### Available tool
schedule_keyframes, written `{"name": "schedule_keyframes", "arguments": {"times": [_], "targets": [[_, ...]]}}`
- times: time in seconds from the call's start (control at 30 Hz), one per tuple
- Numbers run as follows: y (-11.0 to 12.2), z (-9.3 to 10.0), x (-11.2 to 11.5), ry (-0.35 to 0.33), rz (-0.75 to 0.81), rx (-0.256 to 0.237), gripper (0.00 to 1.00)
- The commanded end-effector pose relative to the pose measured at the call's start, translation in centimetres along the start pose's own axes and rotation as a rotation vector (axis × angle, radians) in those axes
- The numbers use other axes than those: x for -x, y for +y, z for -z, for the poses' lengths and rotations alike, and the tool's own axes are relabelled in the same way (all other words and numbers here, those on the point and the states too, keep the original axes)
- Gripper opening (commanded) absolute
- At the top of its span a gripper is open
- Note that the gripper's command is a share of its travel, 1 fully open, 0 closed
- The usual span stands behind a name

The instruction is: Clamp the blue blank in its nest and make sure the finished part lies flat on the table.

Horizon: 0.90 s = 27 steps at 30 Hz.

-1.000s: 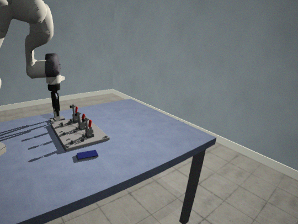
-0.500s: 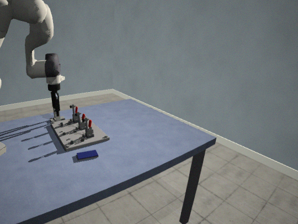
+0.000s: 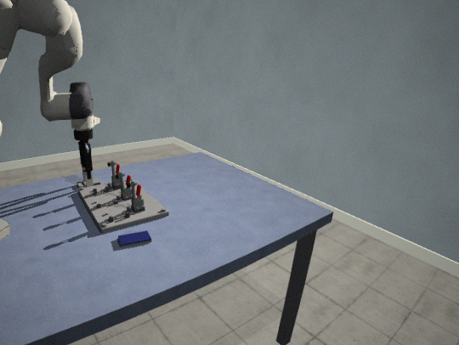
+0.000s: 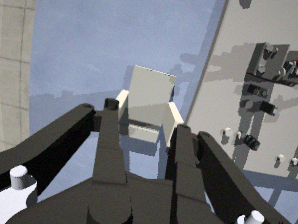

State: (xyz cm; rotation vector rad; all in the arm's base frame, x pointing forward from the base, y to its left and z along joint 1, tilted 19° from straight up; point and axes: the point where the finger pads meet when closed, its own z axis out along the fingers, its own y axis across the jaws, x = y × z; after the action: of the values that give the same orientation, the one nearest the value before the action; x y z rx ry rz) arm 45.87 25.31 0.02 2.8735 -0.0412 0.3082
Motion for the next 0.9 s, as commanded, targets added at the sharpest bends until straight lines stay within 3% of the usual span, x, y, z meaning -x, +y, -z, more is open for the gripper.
{"name": "schedule_keyframes", "arguments": {"times": [0.0, 0.6, 0.63, 0.87], "targets": [[-0.01, -0.03, -0.09, 0.002, -0.002, -0.003, 0.00], [0.00, -0.04, -0.10, 0.002, -0.002, -0.003, 0.00], [0.00, -0.04, -0.10, 0.002, -0.002, -0.003, 0.47], [0.00, -0.04, -0.10, 0.002, -0.002, -0.003, 0.47]]}}
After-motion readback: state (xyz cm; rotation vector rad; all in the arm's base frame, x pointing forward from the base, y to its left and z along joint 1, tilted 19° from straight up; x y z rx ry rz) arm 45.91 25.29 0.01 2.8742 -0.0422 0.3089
